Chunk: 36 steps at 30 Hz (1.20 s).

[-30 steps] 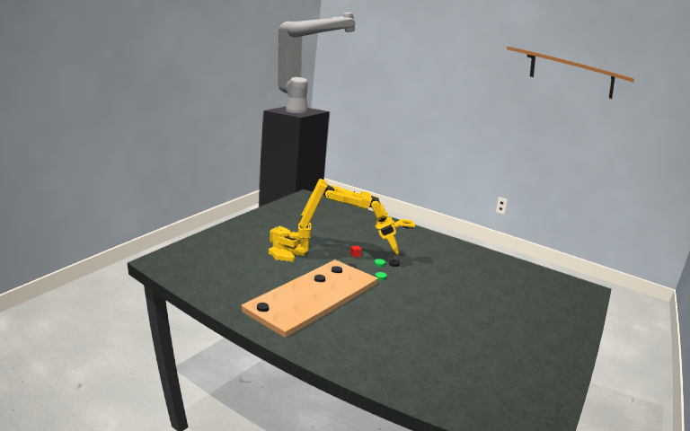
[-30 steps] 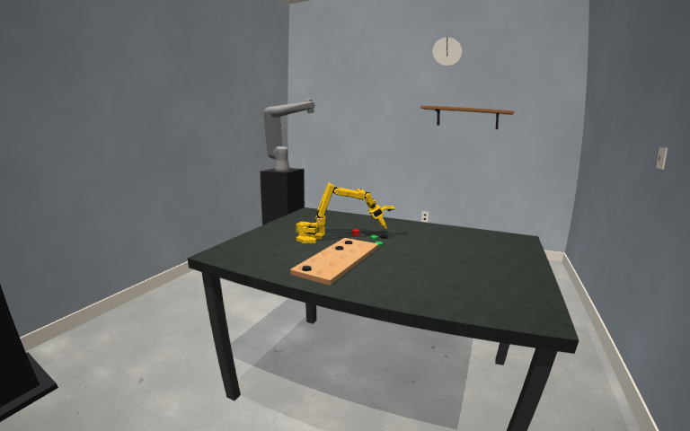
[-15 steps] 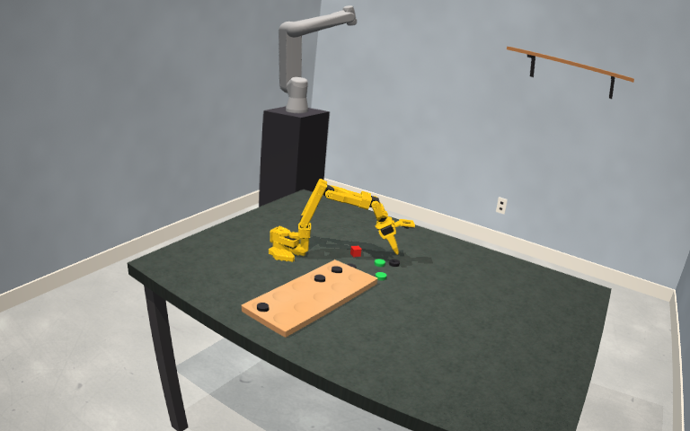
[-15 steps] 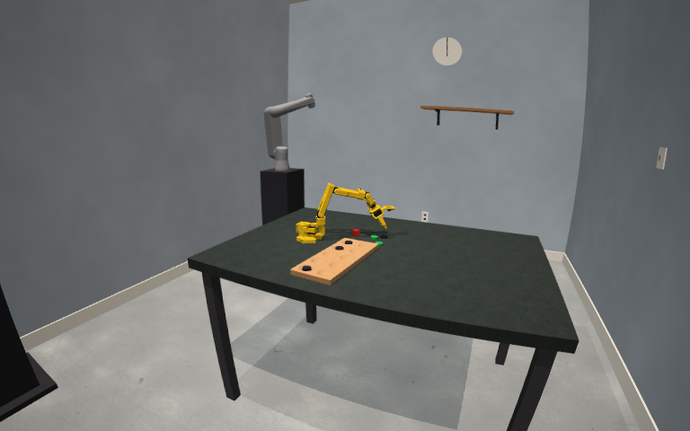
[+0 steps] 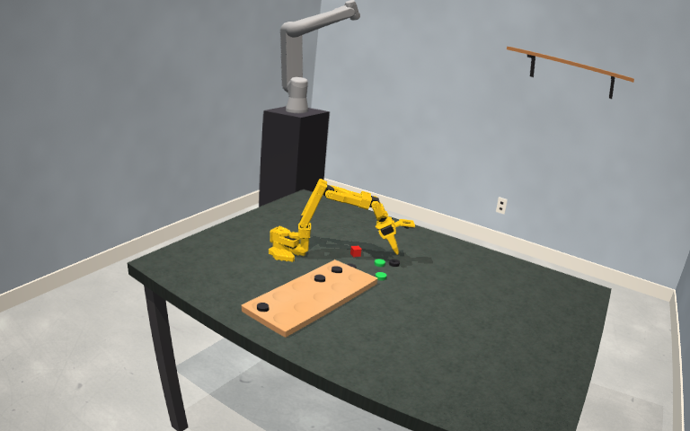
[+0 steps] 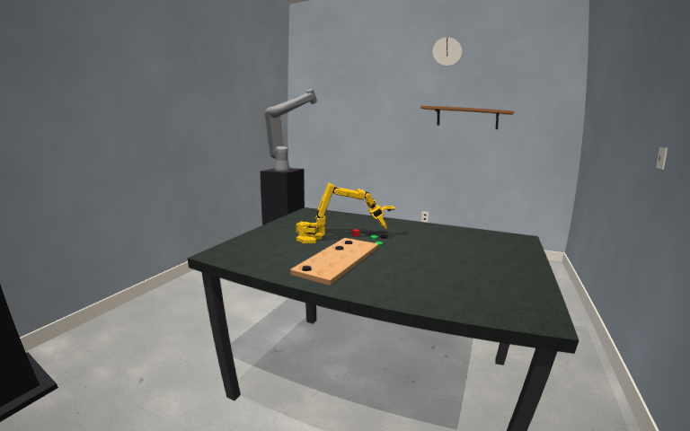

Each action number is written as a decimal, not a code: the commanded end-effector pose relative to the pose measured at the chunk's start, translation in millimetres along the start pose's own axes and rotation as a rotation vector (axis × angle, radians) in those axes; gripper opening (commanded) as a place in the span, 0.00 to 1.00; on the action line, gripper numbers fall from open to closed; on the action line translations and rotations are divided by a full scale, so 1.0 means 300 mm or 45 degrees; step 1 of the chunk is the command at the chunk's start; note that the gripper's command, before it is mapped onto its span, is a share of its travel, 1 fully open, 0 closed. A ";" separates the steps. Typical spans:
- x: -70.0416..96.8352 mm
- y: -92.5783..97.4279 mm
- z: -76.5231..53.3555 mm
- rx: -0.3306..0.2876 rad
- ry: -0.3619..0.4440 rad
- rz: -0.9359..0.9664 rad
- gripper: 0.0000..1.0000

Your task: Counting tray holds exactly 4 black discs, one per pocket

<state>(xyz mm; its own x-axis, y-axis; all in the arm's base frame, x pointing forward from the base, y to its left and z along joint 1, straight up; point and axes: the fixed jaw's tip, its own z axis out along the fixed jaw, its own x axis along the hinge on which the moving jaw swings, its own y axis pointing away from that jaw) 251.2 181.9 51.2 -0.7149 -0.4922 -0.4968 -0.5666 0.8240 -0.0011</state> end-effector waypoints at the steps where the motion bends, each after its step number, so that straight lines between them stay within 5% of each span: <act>1: -0.049 0.004 -0.031 -0.003 -0.094 -0.007 0.27; 10: -0.015 0.004 0.036 -0.003 -0.094 -0.007 0.27; 36: -0.010 0.004 0.039 -0.003 -0.090 -0.007 0.27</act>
<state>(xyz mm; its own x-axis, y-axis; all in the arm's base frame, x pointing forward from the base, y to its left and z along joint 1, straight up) 250.9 181.7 24.3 -0.7164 -0.4933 -0.4934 -0.5666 0.8240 -0.0011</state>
